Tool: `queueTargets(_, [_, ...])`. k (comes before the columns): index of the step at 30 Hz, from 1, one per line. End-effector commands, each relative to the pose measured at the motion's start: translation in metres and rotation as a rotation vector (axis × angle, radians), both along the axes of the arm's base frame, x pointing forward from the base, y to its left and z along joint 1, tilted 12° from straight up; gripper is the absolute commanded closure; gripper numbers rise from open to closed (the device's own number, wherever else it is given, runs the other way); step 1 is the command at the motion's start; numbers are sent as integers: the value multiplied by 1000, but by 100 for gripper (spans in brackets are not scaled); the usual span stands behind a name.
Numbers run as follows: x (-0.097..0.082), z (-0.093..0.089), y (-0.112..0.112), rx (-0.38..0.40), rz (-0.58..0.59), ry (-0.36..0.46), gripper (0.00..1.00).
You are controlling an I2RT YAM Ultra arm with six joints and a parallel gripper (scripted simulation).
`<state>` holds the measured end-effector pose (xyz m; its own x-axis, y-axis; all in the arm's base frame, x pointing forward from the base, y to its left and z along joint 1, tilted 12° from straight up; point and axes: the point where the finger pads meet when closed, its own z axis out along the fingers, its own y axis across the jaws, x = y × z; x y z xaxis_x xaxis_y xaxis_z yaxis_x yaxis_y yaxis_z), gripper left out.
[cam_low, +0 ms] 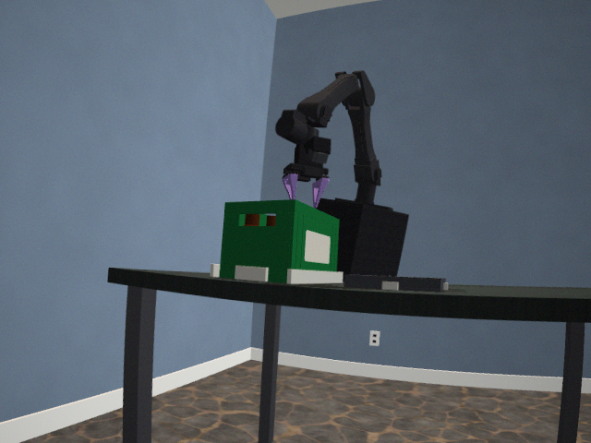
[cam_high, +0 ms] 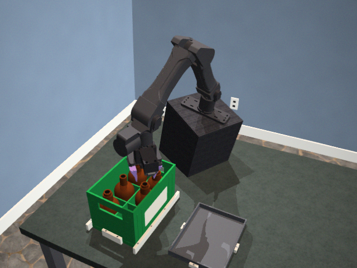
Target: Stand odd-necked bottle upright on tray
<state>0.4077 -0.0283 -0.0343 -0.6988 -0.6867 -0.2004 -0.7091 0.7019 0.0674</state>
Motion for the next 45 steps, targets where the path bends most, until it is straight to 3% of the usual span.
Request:
queueTargets(1, [-2,-6,0,3,-10,-4,39])
queueTargets(45, [3,-1,1,0,-7,-25,39])
